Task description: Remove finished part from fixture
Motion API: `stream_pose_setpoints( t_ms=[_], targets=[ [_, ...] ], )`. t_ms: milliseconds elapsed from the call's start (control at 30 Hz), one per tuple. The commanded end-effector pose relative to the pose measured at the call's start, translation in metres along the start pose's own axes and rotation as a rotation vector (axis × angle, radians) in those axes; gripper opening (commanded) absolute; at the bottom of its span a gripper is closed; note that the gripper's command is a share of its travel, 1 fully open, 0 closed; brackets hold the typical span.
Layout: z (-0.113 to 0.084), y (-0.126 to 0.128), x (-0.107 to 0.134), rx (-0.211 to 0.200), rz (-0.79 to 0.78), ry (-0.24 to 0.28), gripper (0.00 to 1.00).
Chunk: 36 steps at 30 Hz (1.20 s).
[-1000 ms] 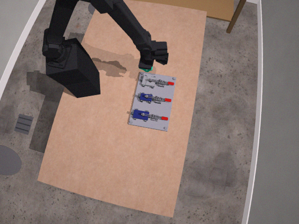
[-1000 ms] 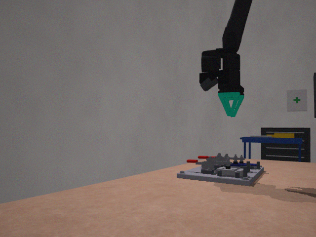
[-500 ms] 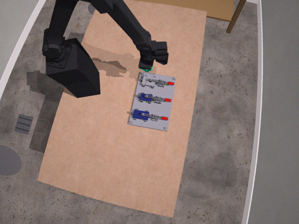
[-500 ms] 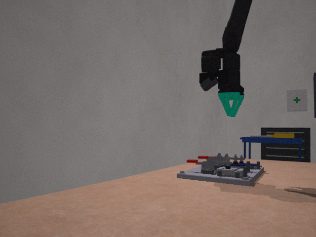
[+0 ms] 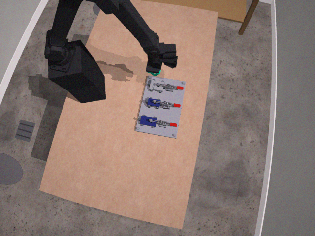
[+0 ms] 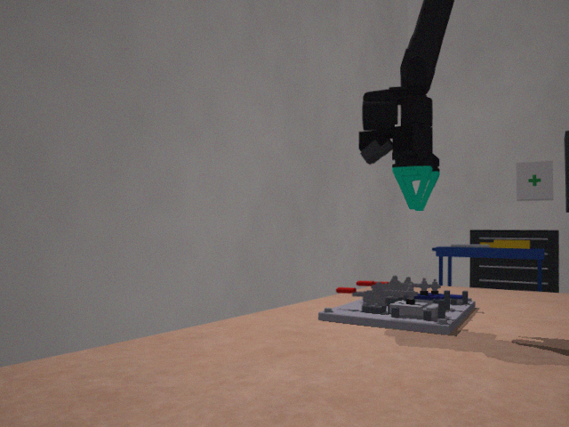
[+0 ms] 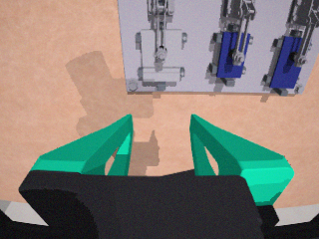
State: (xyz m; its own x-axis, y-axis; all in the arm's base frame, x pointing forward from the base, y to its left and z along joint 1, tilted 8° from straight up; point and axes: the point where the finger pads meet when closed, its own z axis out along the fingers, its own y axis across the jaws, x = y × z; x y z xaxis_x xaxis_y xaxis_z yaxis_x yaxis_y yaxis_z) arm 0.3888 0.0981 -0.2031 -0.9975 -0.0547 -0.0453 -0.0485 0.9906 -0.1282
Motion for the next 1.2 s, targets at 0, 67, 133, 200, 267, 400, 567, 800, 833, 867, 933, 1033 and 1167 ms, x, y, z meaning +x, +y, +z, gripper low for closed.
stream_pose_setpoints(
  t_ms=[0, 67, 133, 200, 267, 400, 567, 800, 833, 867, 933, 1033, 1167],
  targets=[
    [0.0001, 0.0062, 0.001, -0.003, -0.014, -0.003, 0.45],
    [0.0001, 0.0062, 0.001, -0.003, -0.014, -0.003, 0.45],
    [0.0001, 0.0062, 0.001, -0.003, -0.014, -0.003, 0.45],
    [0.0003, 0.0061, 0.0013, -0.002, -0.014, -0.003, 0.45],
    [0.0007, 0.006, 0.0021, -0.002, -0.015, -0.001, 0.45],
    [0.0011, 0.0058, 0.0029, -0.002, -0.015, 0.0, 0.45],
    [0.002, 0.0055, 0.0048, -0.001, -0.015, 0.004, 0.45],
    [0.0033, 0.005, 0.0074, 0.001, -0.016, 0.009, 0.45],
    [0.0035, 0.005, 0.0076, 0.001, -0.016, 0.009, 0.45],
    [0.0036, 0.005, 0.0077, 0.001, -0.016, 0.01, 0.45],
    [0.0037, 0.0049, 0.0079, 0.001, -0.016, 0.01, 0.45],
    [0.004, 0.0049, 0.0082, 0.001, -0.016, 0.011, 0.45],
    [0.0046, 0.0048, 0.0089, 0.002, -0.016, 0.012, 0.45]
  ],
)
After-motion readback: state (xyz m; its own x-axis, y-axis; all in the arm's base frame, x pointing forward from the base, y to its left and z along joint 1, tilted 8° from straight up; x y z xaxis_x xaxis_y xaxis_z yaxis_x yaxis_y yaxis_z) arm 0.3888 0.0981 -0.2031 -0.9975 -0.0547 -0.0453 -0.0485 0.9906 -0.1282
